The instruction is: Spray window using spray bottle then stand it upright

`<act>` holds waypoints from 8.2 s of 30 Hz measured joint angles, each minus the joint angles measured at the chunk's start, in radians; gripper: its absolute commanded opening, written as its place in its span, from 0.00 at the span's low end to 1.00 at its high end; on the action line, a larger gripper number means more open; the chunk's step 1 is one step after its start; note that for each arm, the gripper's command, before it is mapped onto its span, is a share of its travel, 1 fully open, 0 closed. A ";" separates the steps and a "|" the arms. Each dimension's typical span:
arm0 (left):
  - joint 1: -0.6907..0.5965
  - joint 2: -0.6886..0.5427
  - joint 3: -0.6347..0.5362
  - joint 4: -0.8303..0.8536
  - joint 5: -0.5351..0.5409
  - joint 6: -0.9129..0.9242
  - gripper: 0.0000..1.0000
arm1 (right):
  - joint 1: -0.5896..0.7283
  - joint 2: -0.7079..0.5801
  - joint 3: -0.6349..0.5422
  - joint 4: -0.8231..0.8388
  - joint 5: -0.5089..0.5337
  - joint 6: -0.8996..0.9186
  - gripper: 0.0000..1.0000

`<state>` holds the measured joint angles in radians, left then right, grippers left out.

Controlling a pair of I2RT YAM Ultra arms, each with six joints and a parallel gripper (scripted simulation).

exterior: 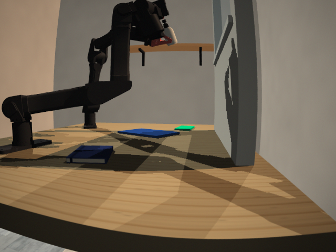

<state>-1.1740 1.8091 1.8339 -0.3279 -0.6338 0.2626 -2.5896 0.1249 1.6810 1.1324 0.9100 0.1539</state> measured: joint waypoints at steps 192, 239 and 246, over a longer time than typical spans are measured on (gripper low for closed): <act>0.000 0.000 0.000 0.000 0.000 0.000 0.00 | 2.367 0.591 -0.616 -1.033 -0.864 -0.148 0.00; 0.000 0.000 0.000 0.000 0.000 0.000 0.00 | 2.589 0.923 -0.636 -1.136 -0.910 -0.154 0.00; -0.016 0.026 -0.046 0.008 -0.003 -0.035 0.00 | 2.589 0.923 -0.636 -1.136 -0.910 -0.154 0.00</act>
<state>-1.1900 1.8351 1.7882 -0.3199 -0.6369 0.2272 -0.0006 1.0481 1.0451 -0.0032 -0.0002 0.0002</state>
